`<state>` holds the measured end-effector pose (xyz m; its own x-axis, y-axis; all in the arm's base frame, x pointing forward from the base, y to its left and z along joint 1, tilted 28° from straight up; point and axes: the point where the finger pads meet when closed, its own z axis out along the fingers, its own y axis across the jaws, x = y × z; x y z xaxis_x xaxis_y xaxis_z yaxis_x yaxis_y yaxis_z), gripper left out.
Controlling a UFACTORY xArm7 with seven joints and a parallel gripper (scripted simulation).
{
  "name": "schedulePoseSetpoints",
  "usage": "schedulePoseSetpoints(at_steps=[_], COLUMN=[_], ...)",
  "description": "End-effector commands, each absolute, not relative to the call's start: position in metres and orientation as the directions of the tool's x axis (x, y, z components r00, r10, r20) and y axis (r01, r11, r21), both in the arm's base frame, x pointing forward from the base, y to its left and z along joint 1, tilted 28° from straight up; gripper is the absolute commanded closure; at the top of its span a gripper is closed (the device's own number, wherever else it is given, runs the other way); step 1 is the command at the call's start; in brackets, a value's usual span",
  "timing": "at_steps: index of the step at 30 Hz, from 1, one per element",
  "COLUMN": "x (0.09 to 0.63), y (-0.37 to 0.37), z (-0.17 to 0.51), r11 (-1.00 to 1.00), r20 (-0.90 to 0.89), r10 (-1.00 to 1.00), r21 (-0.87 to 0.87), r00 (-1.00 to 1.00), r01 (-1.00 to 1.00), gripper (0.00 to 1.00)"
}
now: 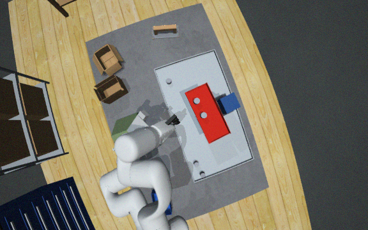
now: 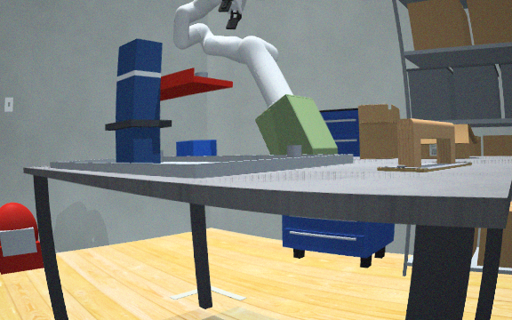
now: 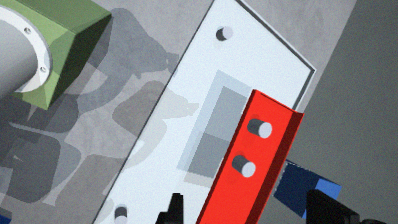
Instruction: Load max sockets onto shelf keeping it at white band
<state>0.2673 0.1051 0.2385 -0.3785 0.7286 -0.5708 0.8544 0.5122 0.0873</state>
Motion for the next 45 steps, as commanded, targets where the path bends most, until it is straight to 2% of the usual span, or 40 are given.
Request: schedulePoseSetpoints(at_steps=[1,14,45], x=[0.243,0.209,0.208], y=[0.114,0.103,0.102], z=[0.288,0.357,0.359], r11=[0.647,0.763,0.764], r20=[-0.628,-0.745,-0.747], r10=[0.651,0.560,0.559], r21=[0.165,0.292,0.294], r00=[-0.426,-0.363,-0.361], r01=[0.745,0.577,0.574], gripper=[0.00,0.00,0.00])
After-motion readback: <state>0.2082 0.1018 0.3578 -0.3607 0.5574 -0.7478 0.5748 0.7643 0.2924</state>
